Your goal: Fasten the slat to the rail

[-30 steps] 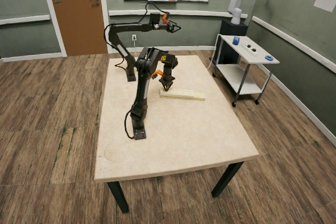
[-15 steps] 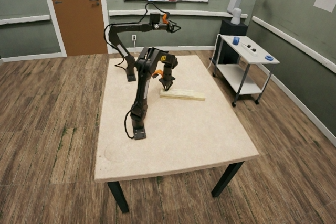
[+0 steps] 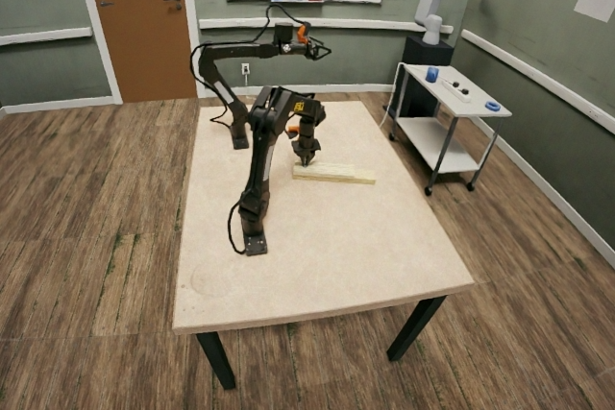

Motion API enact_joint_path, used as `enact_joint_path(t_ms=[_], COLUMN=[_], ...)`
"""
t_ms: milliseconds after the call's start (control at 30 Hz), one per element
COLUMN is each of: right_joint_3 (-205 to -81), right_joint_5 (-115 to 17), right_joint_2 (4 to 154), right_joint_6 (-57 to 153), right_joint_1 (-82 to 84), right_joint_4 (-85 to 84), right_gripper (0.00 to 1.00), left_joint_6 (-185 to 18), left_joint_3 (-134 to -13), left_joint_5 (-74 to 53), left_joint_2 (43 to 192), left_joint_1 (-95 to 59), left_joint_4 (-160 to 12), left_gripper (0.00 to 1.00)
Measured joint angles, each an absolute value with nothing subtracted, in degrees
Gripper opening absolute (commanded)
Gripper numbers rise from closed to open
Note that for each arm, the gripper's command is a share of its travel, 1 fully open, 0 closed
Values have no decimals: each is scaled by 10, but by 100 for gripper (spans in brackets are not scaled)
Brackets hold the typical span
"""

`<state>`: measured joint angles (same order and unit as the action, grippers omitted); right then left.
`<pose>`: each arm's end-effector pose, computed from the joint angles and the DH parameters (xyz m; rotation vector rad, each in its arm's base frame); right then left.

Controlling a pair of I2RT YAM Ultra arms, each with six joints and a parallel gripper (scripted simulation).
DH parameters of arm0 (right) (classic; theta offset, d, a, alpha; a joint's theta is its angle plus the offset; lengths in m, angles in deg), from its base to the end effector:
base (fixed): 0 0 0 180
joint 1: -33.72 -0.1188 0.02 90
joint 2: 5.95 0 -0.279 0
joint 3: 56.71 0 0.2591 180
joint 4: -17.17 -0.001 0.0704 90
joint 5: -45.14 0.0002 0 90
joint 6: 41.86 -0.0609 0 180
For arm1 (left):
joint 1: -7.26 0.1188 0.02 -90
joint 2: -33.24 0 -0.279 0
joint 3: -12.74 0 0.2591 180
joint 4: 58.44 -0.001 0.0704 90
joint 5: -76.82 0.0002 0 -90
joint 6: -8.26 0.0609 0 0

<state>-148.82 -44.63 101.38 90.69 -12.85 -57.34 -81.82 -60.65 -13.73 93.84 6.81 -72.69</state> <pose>0.2425 0.2573 0.1858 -2.2009 2.2350 -0.0060 0.2670 -0.0005 0.4157 -0.0023 1.5963 0.0005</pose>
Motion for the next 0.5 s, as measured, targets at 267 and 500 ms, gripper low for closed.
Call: enact_joint_path(t_ms=[267,500], right_joint_3=[-1488,-1488], right_joint_5=[-447,-447], right_joint_2=[1014,1014], right_joint_6=[743,610], right_joint_1=[-128,-128], right_joint_4=[-573,-573], right_gripper=[12,12], left_joint_6=[-818,-818], left_joint_3=[-607,-607], left_joint_5=[-137,-137], left_joint_2=[938,938], left_joint_1=[68,68], left_joint_4=[-727,-727], left_gripper=[100,100])
